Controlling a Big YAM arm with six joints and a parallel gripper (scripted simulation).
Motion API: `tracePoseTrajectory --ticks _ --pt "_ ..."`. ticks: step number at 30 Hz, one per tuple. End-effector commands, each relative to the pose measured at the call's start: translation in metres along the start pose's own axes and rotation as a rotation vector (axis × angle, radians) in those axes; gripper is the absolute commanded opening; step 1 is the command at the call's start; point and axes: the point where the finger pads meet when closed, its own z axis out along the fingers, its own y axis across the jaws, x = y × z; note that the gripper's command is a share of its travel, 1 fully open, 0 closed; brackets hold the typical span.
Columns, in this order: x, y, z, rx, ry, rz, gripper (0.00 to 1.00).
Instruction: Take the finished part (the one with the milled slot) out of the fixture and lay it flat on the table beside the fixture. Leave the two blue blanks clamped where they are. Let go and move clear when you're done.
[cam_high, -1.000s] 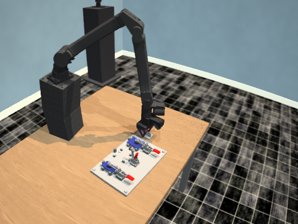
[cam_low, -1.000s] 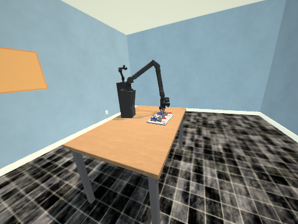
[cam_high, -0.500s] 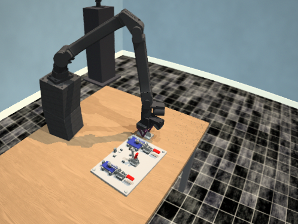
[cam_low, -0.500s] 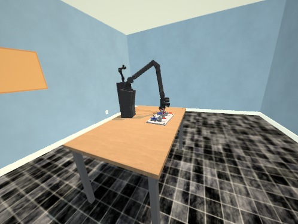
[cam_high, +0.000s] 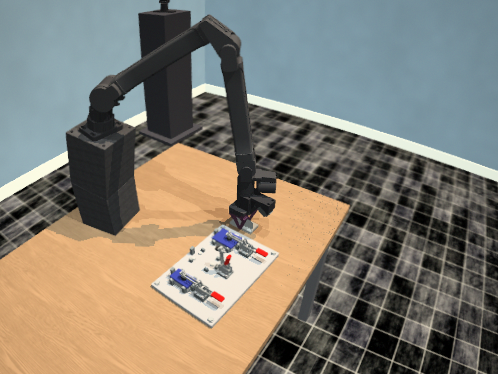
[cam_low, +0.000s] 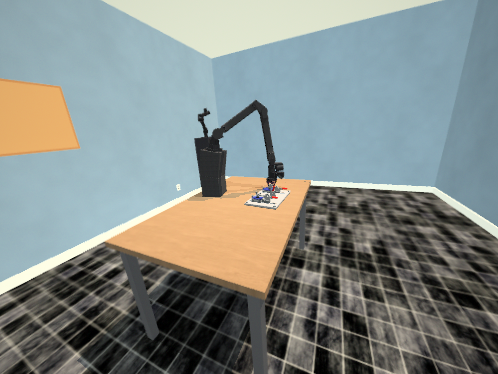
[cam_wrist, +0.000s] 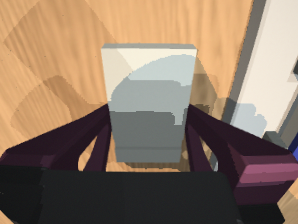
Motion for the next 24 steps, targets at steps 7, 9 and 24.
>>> tracePoseTrajectory --ticks 7,9,24 --pt "-0.0122 0.0002 0.0025 -0.010 -0.017 0.007 0.00" --pt "-0.0120 0.0001 0.0025 -0.010 -0.017 0.007 0.00" --pt "-0.0095 -0.0014 0.0035 -0.007 -0.012 0.007 0.00"
